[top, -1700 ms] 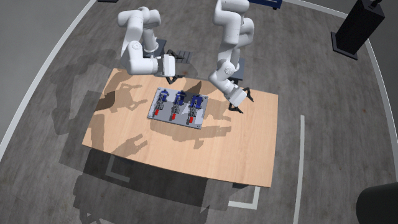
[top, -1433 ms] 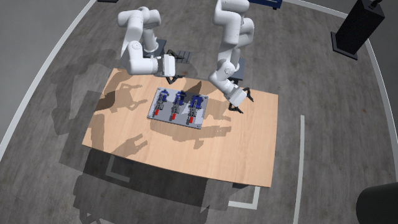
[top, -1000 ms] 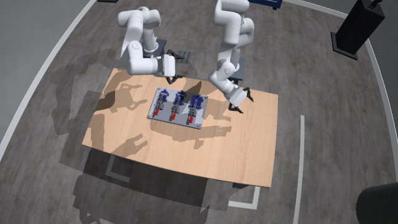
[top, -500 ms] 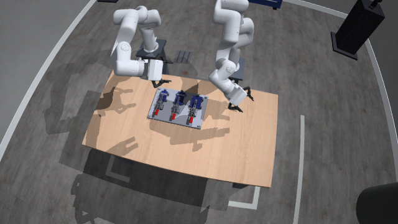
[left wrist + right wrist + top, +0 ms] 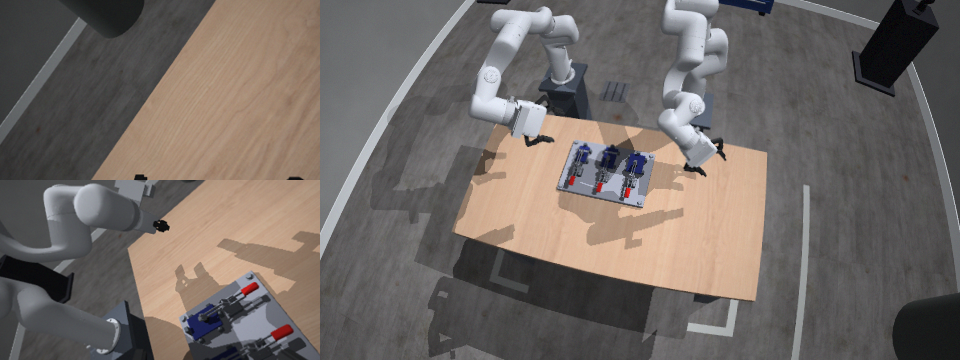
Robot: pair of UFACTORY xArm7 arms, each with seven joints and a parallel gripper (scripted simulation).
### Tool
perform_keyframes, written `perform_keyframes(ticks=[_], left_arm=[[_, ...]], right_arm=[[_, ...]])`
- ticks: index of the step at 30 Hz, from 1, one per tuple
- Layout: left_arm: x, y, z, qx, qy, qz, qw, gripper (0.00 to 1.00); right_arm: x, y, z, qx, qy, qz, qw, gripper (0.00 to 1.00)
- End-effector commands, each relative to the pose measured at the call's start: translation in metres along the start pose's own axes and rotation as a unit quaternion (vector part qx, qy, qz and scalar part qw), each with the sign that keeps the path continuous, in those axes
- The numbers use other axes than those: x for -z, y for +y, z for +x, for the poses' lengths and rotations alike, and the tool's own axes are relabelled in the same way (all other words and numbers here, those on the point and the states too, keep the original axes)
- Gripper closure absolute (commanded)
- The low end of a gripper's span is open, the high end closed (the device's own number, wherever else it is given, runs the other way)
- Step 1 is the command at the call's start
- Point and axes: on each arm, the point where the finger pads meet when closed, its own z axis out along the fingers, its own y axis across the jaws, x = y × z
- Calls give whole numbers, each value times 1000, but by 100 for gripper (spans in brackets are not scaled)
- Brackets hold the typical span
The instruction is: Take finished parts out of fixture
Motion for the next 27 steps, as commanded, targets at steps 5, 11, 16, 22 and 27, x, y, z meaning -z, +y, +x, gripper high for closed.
perform_keyframes(ticks=[5,11,16,22,27], left_arm=[[16,3,-1,-46,-47,-37,997,0],[27,6,-3,-74,-69,-64,993,0],[35,9,-4,-93,-81,-85,989,0],[48,14,-5,-123,-98,-120,980,0],[58,18,-6,-146,-108,-148,972,0]], right_arm=[[23,16,-15,-31,10,-22,999,0],[37,26,-26,-53,16,-36,998,0],[47,33,-35,-68,21,-45,996,0],[62,42,-48,-92,27,-59,994,0],[74,50,-59,-111,33,-69,991,0]])
